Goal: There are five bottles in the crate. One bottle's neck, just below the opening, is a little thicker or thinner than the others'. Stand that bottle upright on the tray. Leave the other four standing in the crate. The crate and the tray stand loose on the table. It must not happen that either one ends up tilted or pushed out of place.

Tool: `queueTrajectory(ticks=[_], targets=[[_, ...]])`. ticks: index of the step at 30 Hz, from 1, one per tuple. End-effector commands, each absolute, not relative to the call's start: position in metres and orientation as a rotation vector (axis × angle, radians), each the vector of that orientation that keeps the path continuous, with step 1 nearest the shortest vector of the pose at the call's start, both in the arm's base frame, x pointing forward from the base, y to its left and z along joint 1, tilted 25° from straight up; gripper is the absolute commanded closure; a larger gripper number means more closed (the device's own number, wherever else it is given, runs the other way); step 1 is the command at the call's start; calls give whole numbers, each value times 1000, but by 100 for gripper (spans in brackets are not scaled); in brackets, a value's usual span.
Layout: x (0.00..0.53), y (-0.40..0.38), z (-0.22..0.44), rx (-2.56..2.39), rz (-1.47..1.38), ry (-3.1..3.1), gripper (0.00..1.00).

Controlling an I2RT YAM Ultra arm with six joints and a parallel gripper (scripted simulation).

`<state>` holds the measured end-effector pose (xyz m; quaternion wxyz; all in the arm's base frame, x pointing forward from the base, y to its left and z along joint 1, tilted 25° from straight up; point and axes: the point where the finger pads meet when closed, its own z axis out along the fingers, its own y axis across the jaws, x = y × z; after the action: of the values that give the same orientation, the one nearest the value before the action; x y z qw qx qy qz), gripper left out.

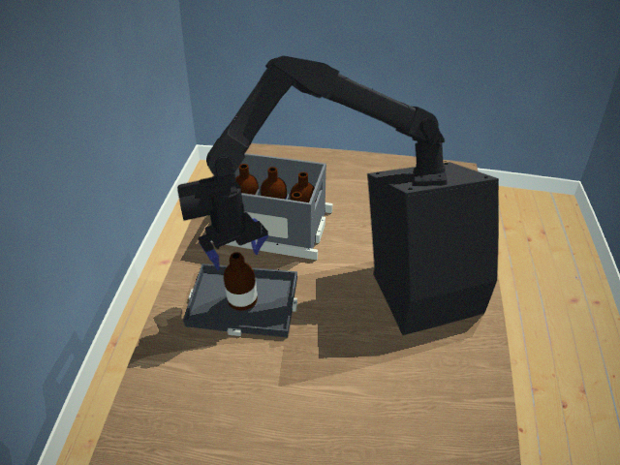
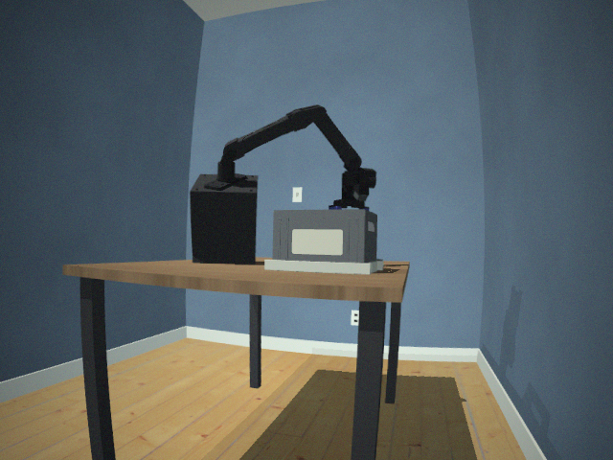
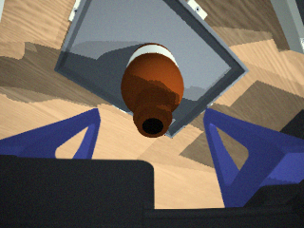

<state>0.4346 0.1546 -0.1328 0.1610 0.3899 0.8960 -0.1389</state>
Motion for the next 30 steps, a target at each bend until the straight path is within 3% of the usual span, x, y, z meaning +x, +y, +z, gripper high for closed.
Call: queueTrajectory(ticks=[1, 30], targets=[[439, 163, -122, 1085, -367, 2548, 0], [437, 166, -114, 1093, -371, 2546, 0]])
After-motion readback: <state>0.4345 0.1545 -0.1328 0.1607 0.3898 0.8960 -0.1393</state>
